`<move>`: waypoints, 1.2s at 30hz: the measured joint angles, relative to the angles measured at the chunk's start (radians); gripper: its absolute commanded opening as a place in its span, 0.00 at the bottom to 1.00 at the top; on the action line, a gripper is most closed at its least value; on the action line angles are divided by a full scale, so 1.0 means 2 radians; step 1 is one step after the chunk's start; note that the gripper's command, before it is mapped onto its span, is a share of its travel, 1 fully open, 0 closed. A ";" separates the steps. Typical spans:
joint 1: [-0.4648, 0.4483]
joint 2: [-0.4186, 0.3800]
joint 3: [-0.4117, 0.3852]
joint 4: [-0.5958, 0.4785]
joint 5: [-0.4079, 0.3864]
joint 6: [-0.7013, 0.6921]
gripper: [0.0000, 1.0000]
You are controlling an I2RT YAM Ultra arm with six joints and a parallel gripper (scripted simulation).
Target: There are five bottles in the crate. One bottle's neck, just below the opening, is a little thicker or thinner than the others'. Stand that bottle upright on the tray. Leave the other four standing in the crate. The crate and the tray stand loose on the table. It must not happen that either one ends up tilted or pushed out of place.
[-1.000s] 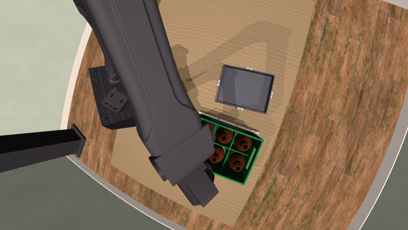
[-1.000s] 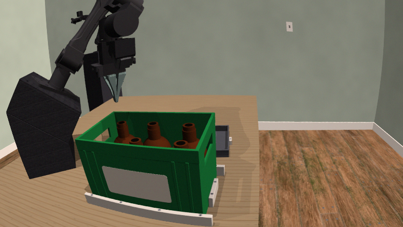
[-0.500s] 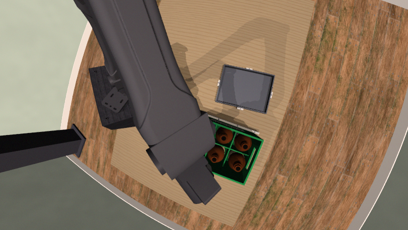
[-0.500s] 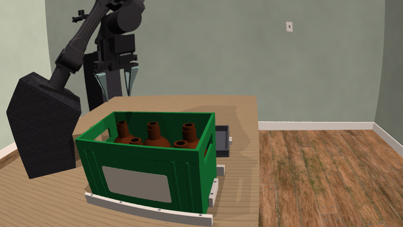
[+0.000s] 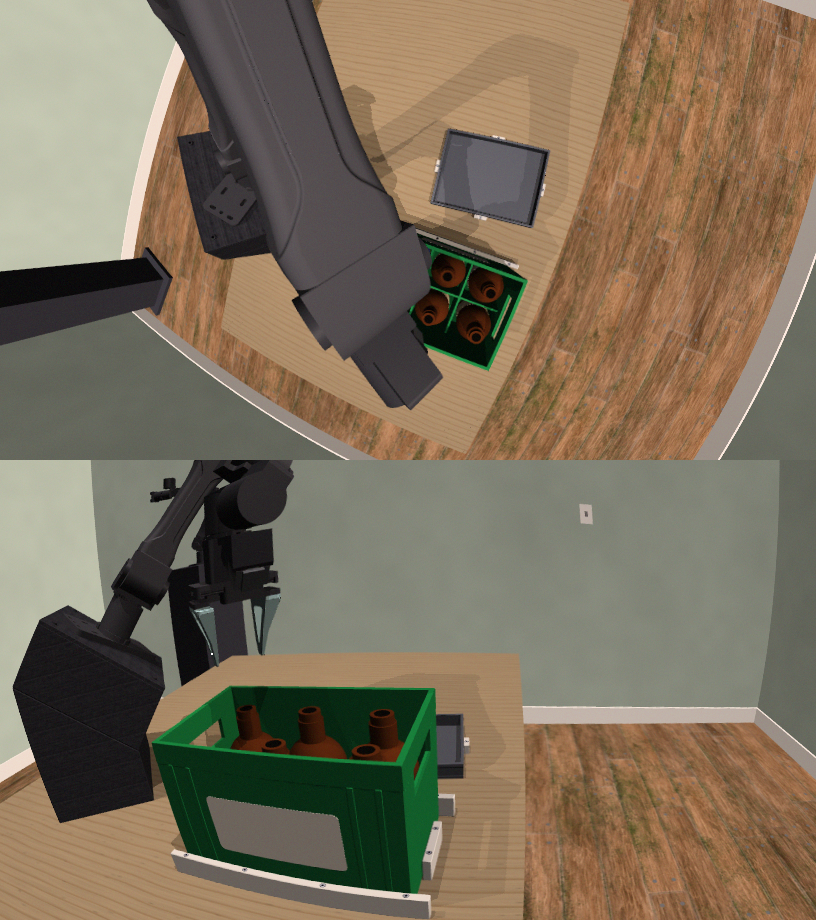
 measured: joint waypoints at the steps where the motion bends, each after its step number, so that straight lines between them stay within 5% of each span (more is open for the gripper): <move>1: 0.000 0.000 0.000 0.000 0.000 0.000 0.61; 36: 0.010 0.003 -0.013 0.019 0.002 0.012 0.61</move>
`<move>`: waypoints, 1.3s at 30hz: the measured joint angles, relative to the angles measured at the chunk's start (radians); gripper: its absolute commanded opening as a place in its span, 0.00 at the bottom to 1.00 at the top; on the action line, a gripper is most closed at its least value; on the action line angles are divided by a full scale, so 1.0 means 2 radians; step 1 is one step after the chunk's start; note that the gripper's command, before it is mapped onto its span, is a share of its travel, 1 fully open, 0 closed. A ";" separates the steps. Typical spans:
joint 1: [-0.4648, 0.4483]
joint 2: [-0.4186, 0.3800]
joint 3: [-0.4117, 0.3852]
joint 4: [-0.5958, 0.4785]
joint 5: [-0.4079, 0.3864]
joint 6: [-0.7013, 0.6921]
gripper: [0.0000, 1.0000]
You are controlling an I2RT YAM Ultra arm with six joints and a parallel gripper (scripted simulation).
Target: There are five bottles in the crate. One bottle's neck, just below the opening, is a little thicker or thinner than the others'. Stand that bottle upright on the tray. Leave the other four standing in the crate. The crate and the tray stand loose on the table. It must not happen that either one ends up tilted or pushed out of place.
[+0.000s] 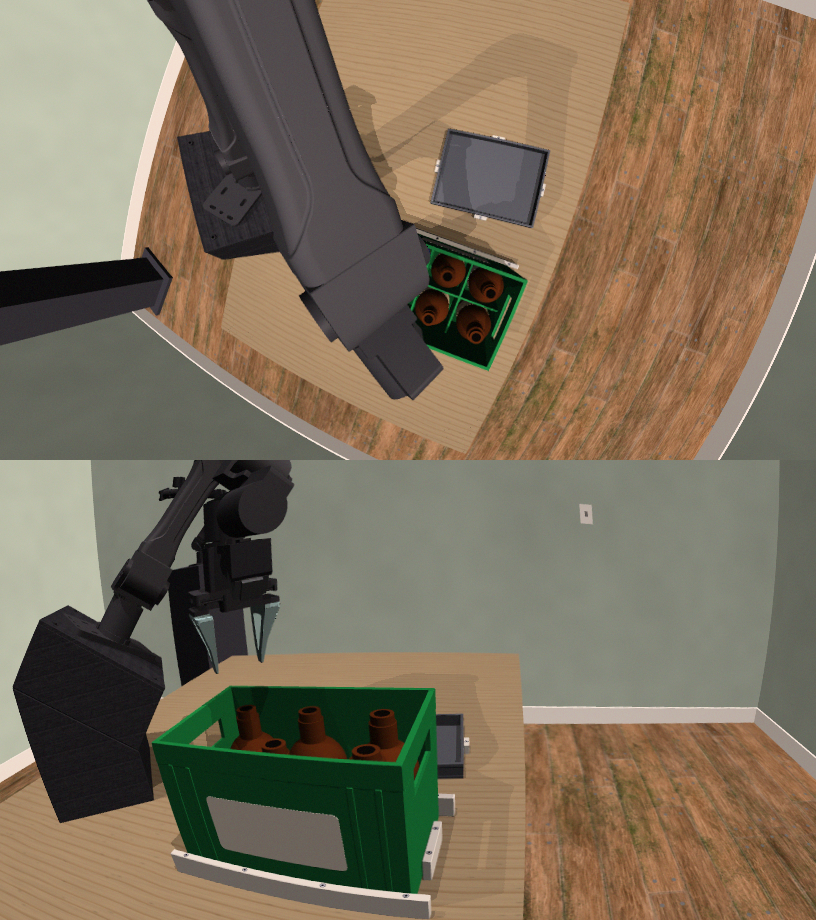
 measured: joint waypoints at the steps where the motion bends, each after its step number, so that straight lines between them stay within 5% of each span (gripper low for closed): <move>1: 0.002 0.001 0.000 0.002 0.000 0.001 0.61; 39: 0.037 0.021 -0.035 0.091 0.007 0.050 0.61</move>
